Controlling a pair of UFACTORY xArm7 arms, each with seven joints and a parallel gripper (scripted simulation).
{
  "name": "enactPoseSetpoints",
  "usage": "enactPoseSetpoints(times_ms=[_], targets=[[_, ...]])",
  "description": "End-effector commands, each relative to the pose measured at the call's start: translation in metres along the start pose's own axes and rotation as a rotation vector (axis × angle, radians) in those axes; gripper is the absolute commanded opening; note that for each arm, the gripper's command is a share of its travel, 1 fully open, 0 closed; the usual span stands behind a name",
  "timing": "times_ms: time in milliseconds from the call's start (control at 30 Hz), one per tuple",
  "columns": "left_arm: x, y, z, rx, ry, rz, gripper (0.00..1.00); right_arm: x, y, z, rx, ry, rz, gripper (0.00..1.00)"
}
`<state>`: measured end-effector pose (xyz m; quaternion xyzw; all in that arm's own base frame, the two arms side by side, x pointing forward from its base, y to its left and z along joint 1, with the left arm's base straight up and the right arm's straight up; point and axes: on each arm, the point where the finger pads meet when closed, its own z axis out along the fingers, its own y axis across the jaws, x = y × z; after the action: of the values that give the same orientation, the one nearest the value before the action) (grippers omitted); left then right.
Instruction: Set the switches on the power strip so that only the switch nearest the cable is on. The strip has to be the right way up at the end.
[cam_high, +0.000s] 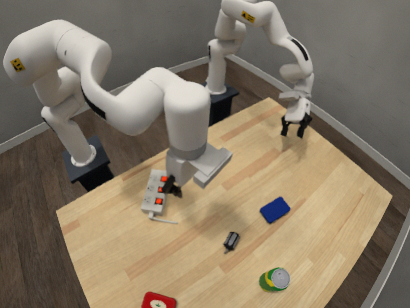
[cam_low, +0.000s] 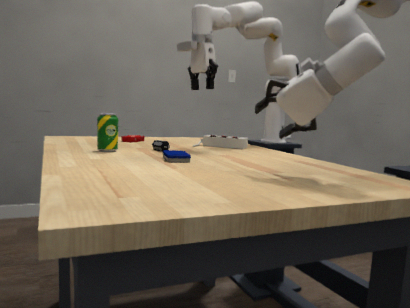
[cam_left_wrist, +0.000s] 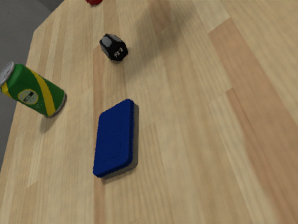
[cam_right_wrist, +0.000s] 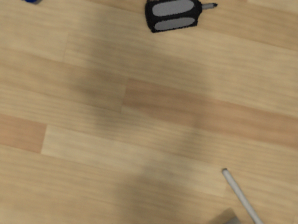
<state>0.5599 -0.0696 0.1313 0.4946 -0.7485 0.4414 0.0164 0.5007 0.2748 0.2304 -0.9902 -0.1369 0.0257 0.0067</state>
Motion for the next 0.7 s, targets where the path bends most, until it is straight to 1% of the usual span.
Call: enactPoseSetpoints(times_ms=[0,667], targets=[[0.0002,-0.0025,-0.0009,0.003,-0.001,0.003,1.0,0.0011,-0.0003,-0.0032,0.001,0.007,0.0,1.0],[0.0001,-0.0025,-0.0012,0.003,-0.001,0.004,1.0,0.0005,-0.0007,-0.0034,0.001,0.007,0.009,1.0]])
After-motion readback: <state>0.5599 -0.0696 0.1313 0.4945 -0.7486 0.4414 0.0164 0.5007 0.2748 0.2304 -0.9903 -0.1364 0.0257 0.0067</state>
